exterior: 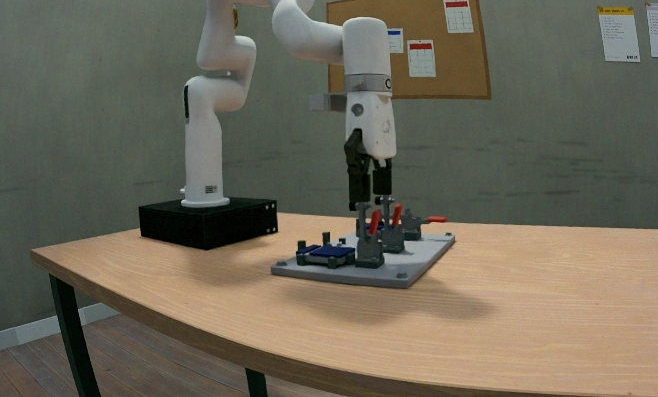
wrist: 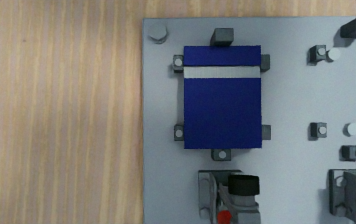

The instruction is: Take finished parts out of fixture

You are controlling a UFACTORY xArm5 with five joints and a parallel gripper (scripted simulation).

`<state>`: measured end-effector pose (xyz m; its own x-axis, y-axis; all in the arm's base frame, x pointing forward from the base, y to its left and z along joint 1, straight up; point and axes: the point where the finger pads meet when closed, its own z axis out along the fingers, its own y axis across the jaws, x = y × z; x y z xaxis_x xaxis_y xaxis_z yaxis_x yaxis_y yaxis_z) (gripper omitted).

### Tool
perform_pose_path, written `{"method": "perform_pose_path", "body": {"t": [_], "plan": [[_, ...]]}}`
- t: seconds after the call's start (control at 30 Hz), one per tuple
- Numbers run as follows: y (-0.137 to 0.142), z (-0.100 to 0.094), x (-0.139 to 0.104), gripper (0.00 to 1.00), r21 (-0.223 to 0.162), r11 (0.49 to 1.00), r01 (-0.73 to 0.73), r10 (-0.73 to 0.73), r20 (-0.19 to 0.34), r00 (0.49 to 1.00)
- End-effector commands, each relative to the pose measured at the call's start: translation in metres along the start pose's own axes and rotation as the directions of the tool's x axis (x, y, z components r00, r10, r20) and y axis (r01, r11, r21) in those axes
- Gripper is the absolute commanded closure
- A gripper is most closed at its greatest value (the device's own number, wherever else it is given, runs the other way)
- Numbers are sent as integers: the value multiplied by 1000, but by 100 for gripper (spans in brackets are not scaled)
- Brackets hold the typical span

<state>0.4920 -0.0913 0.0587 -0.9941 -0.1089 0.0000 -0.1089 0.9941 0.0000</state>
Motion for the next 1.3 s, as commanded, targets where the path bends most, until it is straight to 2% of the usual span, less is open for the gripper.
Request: {"method": "perform_pose_path", "body": {"t": [0.0,0.73,1.27], "plan": [[0,1,-1,0,1,1000,0,0,4,1000],[0,4,2,0,1,1000,0,0,4,1000],[0,4,37,0,1,1000,0,0,4,1000]]}}
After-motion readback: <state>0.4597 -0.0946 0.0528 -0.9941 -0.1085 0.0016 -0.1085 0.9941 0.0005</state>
